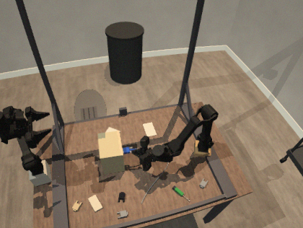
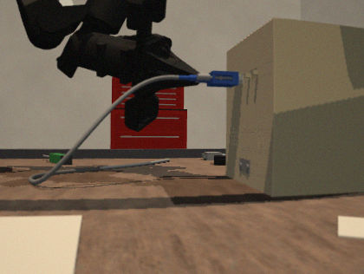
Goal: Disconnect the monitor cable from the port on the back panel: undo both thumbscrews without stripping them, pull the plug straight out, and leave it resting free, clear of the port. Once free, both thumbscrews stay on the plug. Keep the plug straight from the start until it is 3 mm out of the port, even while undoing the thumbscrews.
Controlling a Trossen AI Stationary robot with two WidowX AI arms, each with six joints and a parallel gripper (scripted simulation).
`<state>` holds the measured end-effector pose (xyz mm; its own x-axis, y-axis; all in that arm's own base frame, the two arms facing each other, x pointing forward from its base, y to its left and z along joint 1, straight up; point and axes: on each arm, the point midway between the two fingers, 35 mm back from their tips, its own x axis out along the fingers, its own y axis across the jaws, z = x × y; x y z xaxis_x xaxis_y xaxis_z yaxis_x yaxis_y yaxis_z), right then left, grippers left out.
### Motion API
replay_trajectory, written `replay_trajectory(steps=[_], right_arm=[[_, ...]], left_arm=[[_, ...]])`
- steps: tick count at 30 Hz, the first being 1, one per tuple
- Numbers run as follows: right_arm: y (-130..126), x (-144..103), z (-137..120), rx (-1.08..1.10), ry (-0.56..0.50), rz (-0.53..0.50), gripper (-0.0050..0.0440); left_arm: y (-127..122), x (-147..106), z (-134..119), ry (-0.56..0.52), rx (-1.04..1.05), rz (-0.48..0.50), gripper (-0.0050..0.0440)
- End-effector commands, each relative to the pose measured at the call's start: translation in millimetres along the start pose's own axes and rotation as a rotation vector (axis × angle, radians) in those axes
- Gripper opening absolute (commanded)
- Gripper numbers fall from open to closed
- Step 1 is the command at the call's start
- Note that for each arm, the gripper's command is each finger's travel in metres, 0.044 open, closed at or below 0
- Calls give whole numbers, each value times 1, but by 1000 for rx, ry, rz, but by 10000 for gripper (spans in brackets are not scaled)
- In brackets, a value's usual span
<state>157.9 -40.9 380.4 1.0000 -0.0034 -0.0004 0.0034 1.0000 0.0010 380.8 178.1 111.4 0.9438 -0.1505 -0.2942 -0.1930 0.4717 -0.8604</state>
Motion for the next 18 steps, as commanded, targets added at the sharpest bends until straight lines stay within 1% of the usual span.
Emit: replay_trajectory(steps=[1, 4, 7, 11, 14, 18], right_arm=[[1, 0, 3, -7, -2, 3, 440], [1, 0, 3, -7, -2, 3, 440], [1, 0, 3, -7, -2, 3, 440], [1, 0, 3, -7, -2, 3, 440], [1, 0, 3, -7, -2, 3, 440], [1, 0, 3, -7, -2, 3, 440]], left_arm=[[-6, -1, 6, -13, -5, -29, 0], [-6, -1, 6, -13, -10, -32, 0], [-5, -1, 6, -11, -57, -66, 0], [-5, -1, 6, -11, -66, -72, 0], [-3, -1, 6, -12, -115, -106, 0], [-3, -1, 6, -12, -124, -113, 0]])
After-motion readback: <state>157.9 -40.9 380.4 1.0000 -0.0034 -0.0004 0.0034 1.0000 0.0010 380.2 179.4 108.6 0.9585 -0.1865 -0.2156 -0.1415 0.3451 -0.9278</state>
